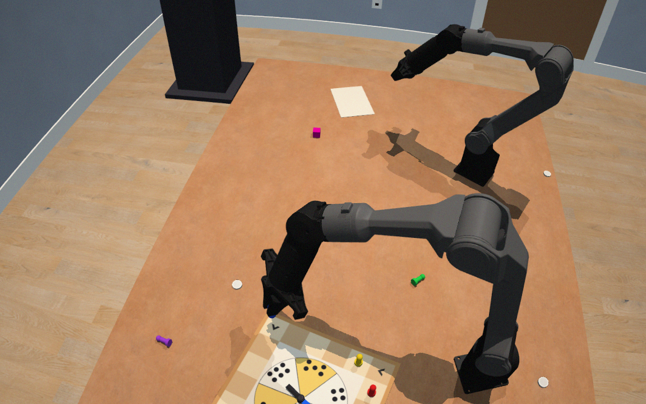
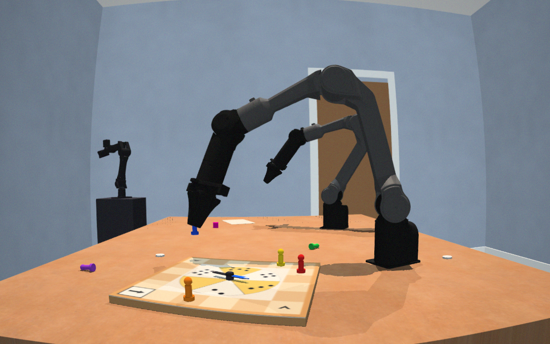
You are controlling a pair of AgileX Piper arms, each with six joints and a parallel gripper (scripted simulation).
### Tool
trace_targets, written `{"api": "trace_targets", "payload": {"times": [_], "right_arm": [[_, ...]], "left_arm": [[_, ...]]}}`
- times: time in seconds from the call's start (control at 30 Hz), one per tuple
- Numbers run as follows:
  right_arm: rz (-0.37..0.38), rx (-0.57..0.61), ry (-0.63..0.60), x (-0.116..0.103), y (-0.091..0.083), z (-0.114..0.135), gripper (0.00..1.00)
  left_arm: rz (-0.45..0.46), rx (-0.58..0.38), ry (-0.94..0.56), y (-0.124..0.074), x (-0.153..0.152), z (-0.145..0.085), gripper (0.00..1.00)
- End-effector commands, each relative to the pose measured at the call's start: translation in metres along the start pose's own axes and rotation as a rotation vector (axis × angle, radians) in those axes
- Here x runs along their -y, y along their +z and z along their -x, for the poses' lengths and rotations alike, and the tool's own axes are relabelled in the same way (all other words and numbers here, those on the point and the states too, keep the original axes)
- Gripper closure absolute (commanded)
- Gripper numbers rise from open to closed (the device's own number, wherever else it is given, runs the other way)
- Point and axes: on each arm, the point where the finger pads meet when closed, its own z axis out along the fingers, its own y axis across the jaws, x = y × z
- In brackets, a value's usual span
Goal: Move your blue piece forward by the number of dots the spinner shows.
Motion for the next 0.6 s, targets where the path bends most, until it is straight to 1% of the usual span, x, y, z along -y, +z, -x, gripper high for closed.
{"api": "trace_targets", "payload": {"times": [0.0, 0.2, 0.23, 0.27, 0.37, 0.47, 0.5, 0.53, 0.57], "right_arm": [[0.0, 0.001, 0.0, 0.0, 0.0, 0.0, 1.0], [0.0, 0.001, 0.0, 0.0, 0.0, 0.0, 1.0], [0.0, 0.001, 0.0, 0.0, 0.0, 0.0, 1.0], [0.0, 0.001, 0.0, 0.0, 0.0, 0.0, 1.0], [0.0, 0.001, 0.0, 0.0, 0.0, 0.0, 1.0], [0.0, 0.001, 0.0, 0.0, 0.0, 0.0, 1.0], [0.0, 0.001, 0.0, 0.0, 0.0, 0.0, 1.0], [0.0, 0.001, 0.0, 0.0, 0.0, 0.0, 1.0], [0.0, 0.001, 0.0, 0.0, 0.0, 0.0, 1.0]], "left_arm": [[-0.009, -0.015, 0.028, 0.004, -0.002, 0.003, 1.0], [-0.047, -0.06, 0.139, 0.016, -0.013, 0.014, 1.0], [-0.053, -0.067, 0.113, 0.018, -0.015, 0.016, 1.0], [-0.063, -0.072, 0.176, 0.021, -0.017, 0.019, 1.0], [-0.089, -0.084, 0.231, 0.027, -0.023, 0.026, 1.0], [-0.097, -0.087, 0.239, 0.029, -0.025, 0.028, 1.0], [-0.103, -0.092, 0.212, 0.031, -0.027, 0.03, 1.0], [-0.116, -0.091, 0.284, 0.033, -0.03, 0.033, 1.0], [-0.125, -0.092, 0.301, 0.034, -0.032, 0.035, 1.0]]}}
